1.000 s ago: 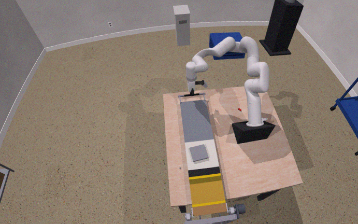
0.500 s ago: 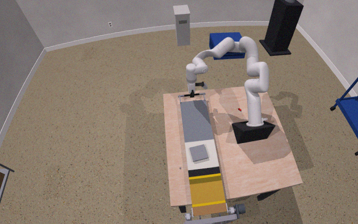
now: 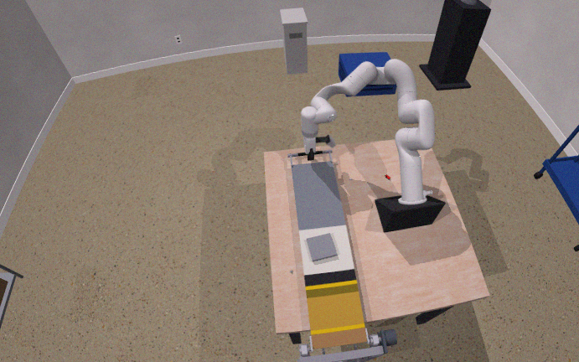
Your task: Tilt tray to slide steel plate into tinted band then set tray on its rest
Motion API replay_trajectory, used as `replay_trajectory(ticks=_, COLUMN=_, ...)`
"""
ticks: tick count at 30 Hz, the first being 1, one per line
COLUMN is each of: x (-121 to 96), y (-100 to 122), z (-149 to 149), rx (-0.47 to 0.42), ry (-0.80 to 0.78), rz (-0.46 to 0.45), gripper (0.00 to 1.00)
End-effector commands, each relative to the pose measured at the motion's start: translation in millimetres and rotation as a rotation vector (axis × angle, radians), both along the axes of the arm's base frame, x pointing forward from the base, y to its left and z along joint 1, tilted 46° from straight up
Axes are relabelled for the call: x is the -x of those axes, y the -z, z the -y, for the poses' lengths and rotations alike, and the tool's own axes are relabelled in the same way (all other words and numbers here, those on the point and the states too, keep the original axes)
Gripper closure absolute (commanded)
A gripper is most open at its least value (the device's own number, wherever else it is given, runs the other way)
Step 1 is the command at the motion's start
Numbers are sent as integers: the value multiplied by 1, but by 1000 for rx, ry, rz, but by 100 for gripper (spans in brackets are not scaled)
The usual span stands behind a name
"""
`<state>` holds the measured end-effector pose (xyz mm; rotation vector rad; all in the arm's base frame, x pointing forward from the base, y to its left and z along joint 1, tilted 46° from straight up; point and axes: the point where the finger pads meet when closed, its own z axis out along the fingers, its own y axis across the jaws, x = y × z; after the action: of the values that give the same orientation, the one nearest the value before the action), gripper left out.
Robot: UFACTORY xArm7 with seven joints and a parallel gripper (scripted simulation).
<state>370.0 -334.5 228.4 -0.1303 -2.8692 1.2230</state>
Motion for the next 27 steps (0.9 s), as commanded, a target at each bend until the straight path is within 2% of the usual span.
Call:
replay_trajectory(ticks=1, x=-2, y=3, z=3, rx=1, ry=-3, rz=2, gripper=60)
replay_trajectory(ticks=22, x=-1, y=3, z=4, rx=1, ry=-3, rz=2, gripper=60)
replay_trajectory(ticks=23, x=-1, y=3, z=4, rx=1, ry=-3, rz=2, gripper=100)
replay_trajectory(ticks=27, x=-1, y=3, z=4, rx=1, ry=-3, rz=2, gripper=100)
